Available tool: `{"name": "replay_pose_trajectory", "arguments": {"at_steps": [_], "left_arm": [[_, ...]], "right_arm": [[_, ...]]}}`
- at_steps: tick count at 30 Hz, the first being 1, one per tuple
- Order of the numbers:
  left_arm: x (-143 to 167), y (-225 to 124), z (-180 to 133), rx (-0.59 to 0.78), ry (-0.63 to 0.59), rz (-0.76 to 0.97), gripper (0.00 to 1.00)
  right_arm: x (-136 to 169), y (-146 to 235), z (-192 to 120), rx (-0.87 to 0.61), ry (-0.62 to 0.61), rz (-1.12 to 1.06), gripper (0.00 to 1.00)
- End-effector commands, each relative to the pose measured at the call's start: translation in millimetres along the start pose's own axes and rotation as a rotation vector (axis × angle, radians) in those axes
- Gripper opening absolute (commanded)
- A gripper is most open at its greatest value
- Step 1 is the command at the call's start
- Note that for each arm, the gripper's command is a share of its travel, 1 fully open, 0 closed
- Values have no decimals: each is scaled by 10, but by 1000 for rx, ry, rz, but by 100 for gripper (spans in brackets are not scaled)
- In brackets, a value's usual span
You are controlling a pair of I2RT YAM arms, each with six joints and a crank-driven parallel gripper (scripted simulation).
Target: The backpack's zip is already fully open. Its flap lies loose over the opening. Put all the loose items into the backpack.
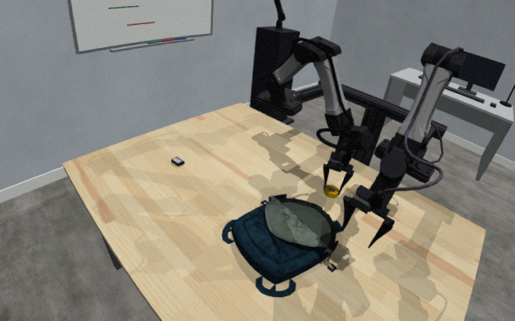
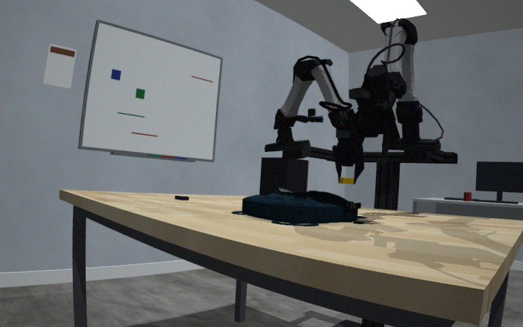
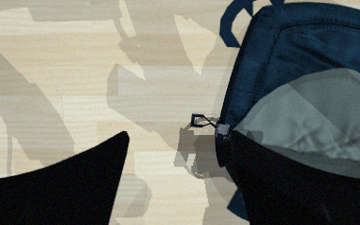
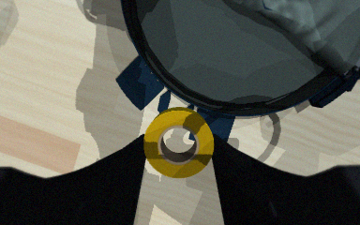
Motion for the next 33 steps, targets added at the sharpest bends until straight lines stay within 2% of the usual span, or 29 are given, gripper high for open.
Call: {"name": "replay_pose_trajectory", "arguments": {"at_steps": [1, 13, 15, 16, 20, 30, 32, 33], "left_arm": [[-62, 29, -18, -4, -25, 4, 90], [-68, 32, -12, -4, -25, 4, 90], [-68, 32, -12, -4, -25, 4, 90], [-68, 32, -11, -4, -25, 4, 90], [-70, 33, -9, -4, -26, 4, 90], [-75, 35, -5, -4, -26, 4, 90], [-75, 35, -5, -4, -26, 4, 90], [-76, 36, -4, -4, -25, 4, 90]], "right_arm": [[10, 11, 80, 30, -5, 14, 48], [216, 66, 327, 7, -2, 17, 48], [216, 66, 327, 7, -2, 17, 48], [39, 192, 264, -19, -26, 51, 48], [187, 119, 344, 5, -10, 22, 48], [205, 126, 317, 14, -1, 7, 48], [205, 126, 317, 14, -1, 7, 48], [47, 227, 247, -9, -18, 37, 48]]}}
Point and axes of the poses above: on each arm, the point where the finger pads meet when closed, its own z axis out along the fingers, its own y axis across the jaws, x = y × z, the point moved 5 cm from there along -z, back along the fingers, and after that the axes turned 15 degrees about z, right-handed, at the moved point
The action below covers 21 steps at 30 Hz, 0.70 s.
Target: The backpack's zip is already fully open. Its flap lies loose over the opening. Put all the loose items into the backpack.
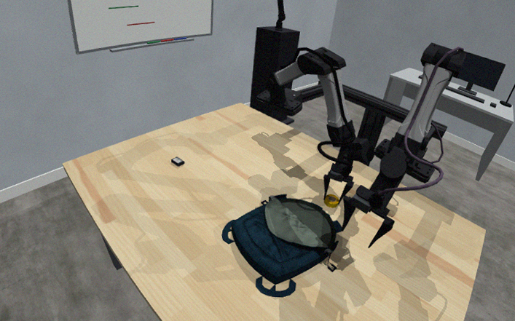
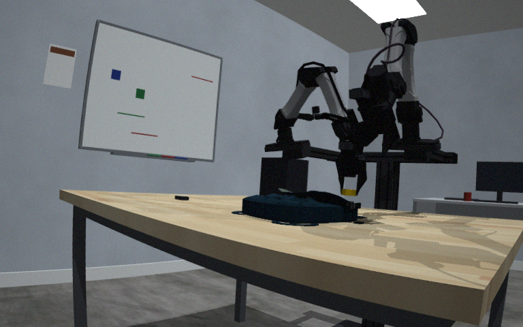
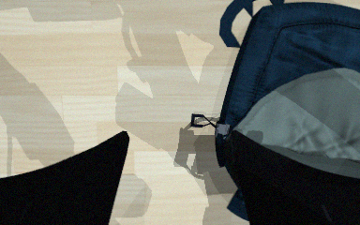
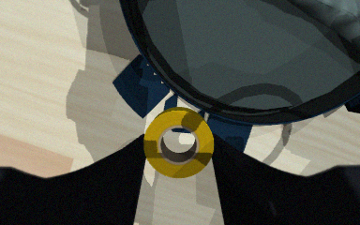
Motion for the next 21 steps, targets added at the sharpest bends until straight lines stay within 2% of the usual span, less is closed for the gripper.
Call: {"name": "replay_pose_trajectory", "arguments": {"at_steps": [1, 12, 17, 21], "left_arm": [[-76, 36, -4, -4, -25, 4, 90], [-81, 39, 2, -4, -25, 4, 90], [-83, 40, 3, -4, -25, 4, 90], [-85, 41, 5, -4, -25, 4, 90]], "right_arm": [[-186, 172, -66, -29, -22, 31, 48], [-142, 160, -49, -25, -19, 25, 48], [-89, 75, 105, -3, 1, -1, 48], [-213, 109, 177, -4, 0, 0, 48]]}}
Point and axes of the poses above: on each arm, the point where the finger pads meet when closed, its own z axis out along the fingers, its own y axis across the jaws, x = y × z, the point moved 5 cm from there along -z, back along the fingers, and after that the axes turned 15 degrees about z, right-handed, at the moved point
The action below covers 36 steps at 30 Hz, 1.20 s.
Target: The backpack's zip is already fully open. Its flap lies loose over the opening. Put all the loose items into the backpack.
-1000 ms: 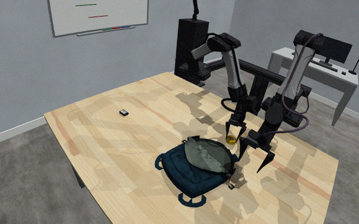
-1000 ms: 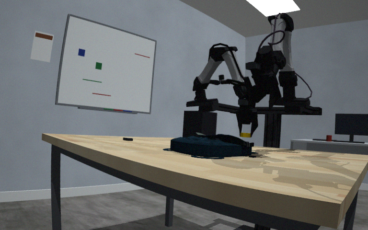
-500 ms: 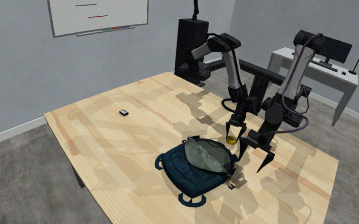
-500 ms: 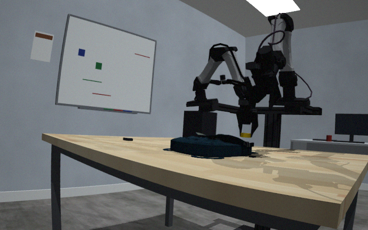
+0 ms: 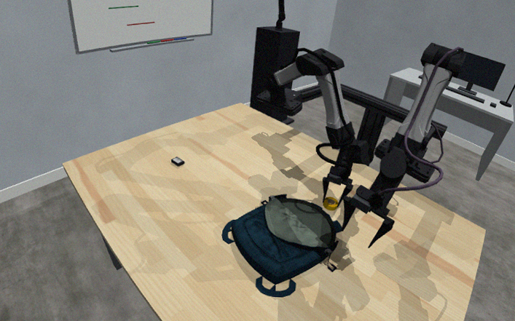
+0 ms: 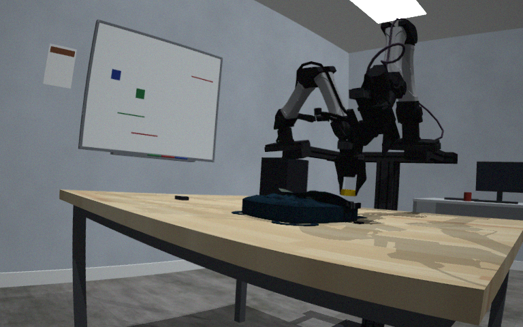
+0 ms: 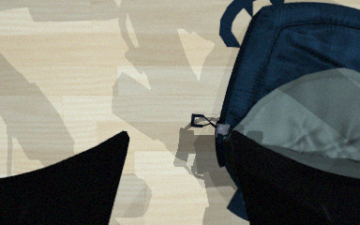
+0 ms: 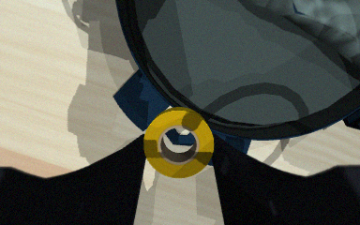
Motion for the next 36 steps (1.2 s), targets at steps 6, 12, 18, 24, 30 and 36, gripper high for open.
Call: {"name": "replay_pose_trajectory", "arguments": {"at_steps": [6, 12, 18, 24, 30, 36], "left_arm": [[-88, 43, 8, -4, -25, 4, 90], [-90, 44, 10, -4, -25, 4, 90], [-92, 45, 13, -4, -25, 4, 90], [-95, 47, 16, -4, -25, 4, 90], [-97, 49, 18, -4, -25, 4, 90], [-100, 51, 20, -4, -25, 4, 90]], "right_arm": [[-204, 91, 222, -3, 4, -11, 48], [-303, 118, 308, -3, 4, -11, 48], [-467, 165, 433, -5, 2, -8, 48], [-671, 230, 538, -12, -5, 0, 48], [-1011, 354, 517, -38, -34, 33, 48], [-1038, 346, 646, -28, -25, 21, 48]]}}
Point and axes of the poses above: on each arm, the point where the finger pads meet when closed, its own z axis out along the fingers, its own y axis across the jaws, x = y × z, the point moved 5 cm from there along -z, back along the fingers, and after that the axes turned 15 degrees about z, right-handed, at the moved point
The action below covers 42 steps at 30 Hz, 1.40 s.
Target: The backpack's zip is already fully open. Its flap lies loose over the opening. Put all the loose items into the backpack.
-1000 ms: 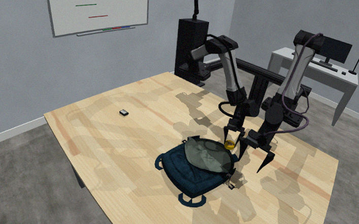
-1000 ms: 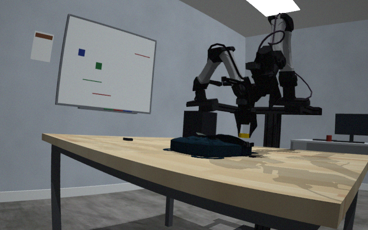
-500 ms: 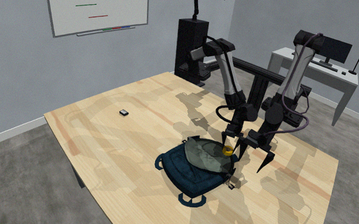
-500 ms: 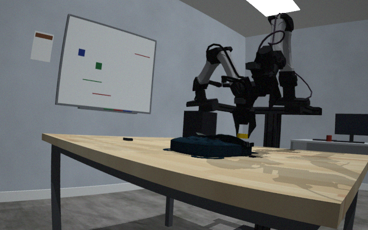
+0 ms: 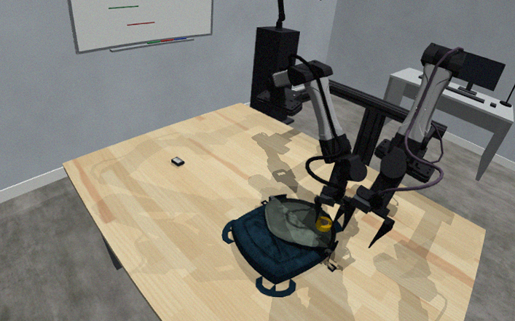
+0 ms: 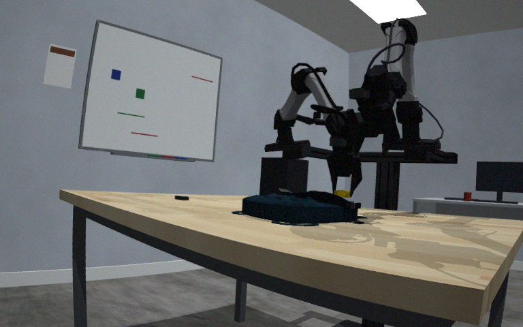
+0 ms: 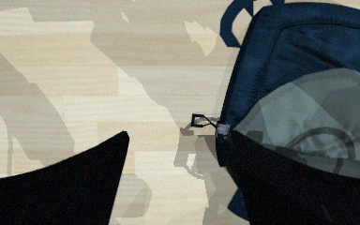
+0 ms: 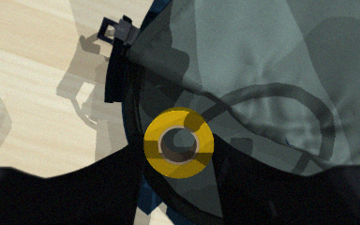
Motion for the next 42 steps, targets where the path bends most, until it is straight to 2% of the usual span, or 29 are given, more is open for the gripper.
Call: {"name": "replay_pose_trajectory", "arguments": {"at_steps": [1, 2, 4, 5, 10, 11, 13, 19, 20, 24, 27, 28, 33, 36, 38, 40, 42], "left_arm": [[-102, 46, 21, -4, -25, 4, 90], [-103, 46, 22, -4, -25, 4, 90], [-104, 45, 23, -4, -25, 4, 90], [-104, 45, 23, -4, -25, 4, 90], [-106, 45, 25, -4, -25, 4, 90], [-107, 45, 25, -4, -25, 4, 90], [-108, 44, 26, -4, -25, 4, 90], [-112, 43, 29, -4, -25, 4, 90], [-113, 43, 29, -4, -25, 4, 90], [-115, 42, 32, -4, -25, 4, 90], [-116, 42, 32, -4, -25, 4, 90], [-121, 43, 34, -5, -26, 4, 90], [-122, 43, 34, -5, -26, 4, 90], [-121, 41, 33, -4, -26, 4, 90], [-120, 40, 32, -4, -26, 4, 90], [-120, 39, 31, -4, -26, 4, 90], [-119, 38, 30, -4, -26, 4, 90]], "right_arm": [[-255, 124, -34, -24, -19, 12, 48], [-138, 107, -38, -19, -15, 3, 48], [-137, 107, -39, -19, -15, 3, 48], [-6, 53, 53, -6, 8, -21, 48], [-3, 36, 124, -7, 0, -8, 48], [-340, 184, 3, -46, -50, 44, 48], [15, 39, 176, -11, -10, 0, 48], [83, 21, 256, -13, -8, 0, 48], [-160, 132, 157, -38, -39, 32, 48], [102, 22, 268, -11, -11, -1, 48], [78, 29, 264, -13, -13, 2, 48], [-206, 135, 141, -35, -39, 31, 48], [133, 1, 297, -8, -4, -5, 48], [11, 65, 261, -24, -23, 14, 48], [139, 0, 321, -10, -8, -1, 48], [65, 30, 291, -15, -13, 5, 48], [166, -15, 333, -7, 0, -7, 48]]}}
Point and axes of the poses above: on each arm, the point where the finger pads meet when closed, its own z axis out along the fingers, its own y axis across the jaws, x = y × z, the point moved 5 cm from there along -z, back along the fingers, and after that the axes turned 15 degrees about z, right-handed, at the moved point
